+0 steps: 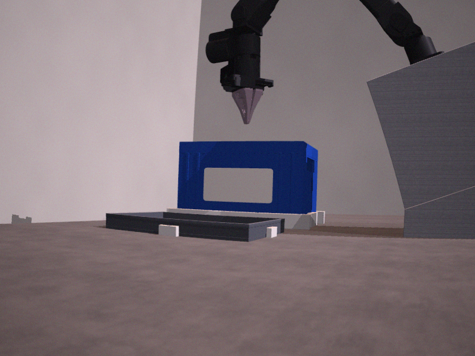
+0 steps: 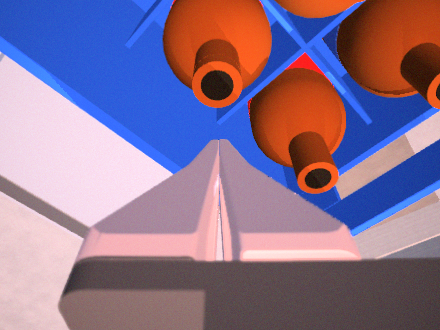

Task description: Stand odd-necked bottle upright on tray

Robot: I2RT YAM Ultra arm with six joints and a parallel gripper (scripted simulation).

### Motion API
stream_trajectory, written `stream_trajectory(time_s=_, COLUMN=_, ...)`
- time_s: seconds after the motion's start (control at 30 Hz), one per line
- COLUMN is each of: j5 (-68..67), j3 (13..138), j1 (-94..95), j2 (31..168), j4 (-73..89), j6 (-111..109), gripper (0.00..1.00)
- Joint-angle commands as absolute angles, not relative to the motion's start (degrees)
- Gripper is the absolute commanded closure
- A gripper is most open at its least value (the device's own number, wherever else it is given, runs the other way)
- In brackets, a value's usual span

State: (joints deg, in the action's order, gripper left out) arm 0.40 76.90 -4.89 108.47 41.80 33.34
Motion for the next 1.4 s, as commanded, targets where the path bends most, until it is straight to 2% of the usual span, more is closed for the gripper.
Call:
stream_trajectory(time_s=0.0, j5=-0.1, j3=78.6, j1=-5.6, j2=106.3, j4=42.5, j6=33.1, gripper=1.0)
stream_trajectory(time_s=0.63, j5=0.1, j3=79.4, j1=-5.8, j2=106.9, j4=42.9, j6=32.8, gripper=1.0)
stream_trajectory(time_s=0.9, j5=1.8, j3=95.9, j1=-10.1, j2=117.7, j4=49.3, j6=28.8, gripper=1.0)
stream_trajectory(time_s=0.97, j5=1.8, j3=95.9, j1=-10.1, j2=117.7, j4=49.3, j6=28.8, gripper=1.0)
stream_trajectory(time_s=1.17, j5=2.9, j3=111.4, j1=-13.4, j2=126.4, j4=56.3, j6=25.7, gripper=1.0)
stream_trajectory(time_s=1.37, j5=3.0, j3=115.4, j1=-13.7, j2=128.6, j4=58.9, j6=25.2, gripper=1.0)
